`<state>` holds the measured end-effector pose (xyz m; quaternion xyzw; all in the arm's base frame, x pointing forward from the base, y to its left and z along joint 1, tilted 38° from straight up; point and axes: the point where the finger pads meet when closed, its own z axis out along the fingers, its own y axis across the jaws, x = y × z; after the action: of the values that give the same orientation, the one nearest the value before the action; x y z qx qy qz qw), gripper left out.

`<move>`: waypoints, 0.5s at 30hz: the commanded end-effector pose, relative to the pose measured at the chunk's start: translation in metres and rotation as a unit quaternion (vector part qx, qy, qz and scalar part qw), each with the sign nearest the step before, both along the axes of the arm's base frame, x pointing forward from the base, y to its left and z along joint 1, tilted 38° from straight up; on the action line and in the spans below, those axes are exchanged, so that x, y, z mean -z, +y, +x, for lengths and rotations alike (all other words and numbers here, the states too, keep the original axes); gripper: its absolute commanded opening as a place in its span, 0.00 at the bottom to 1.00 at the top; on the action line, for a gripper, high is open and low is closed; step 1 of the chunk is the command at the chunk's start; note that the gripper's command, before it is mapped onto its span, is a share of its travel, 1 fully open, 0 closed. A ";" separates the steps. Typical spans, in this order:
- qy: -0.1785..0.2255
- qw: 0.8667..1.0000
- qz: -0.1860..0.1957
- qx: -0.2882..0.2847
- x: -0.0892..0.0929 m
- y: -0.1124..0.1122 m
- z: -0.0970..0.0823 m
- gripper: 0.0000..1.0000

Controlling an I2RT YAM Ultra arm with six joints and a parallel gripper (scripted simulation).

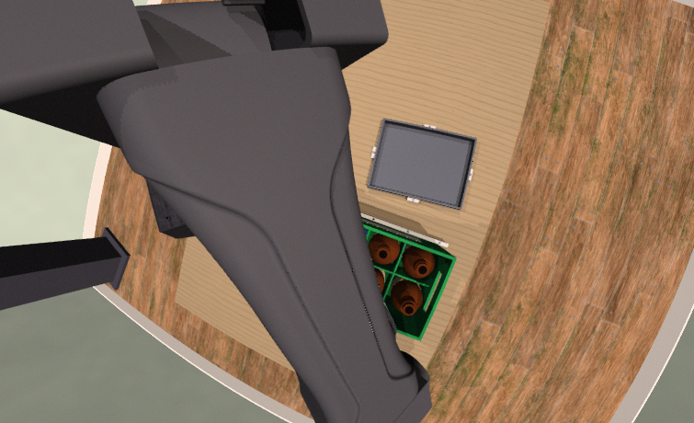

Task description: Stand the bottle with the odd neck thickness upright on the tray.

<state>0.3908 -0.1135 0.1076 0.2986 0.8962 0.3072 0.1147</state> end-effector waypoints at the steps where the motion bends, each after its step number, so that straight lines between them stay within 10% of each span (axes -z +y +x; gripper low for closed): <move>1: -0.031 0.999 -0.020 0.008 -0.019 -0.013 0.006 0.61; 15: -0.008 1.000 -0.006 0.005 0.004 0.000 0.004 0.61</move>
<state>0.3921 -0.1084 0.1016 0.2963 0.8970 0.3079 0.1133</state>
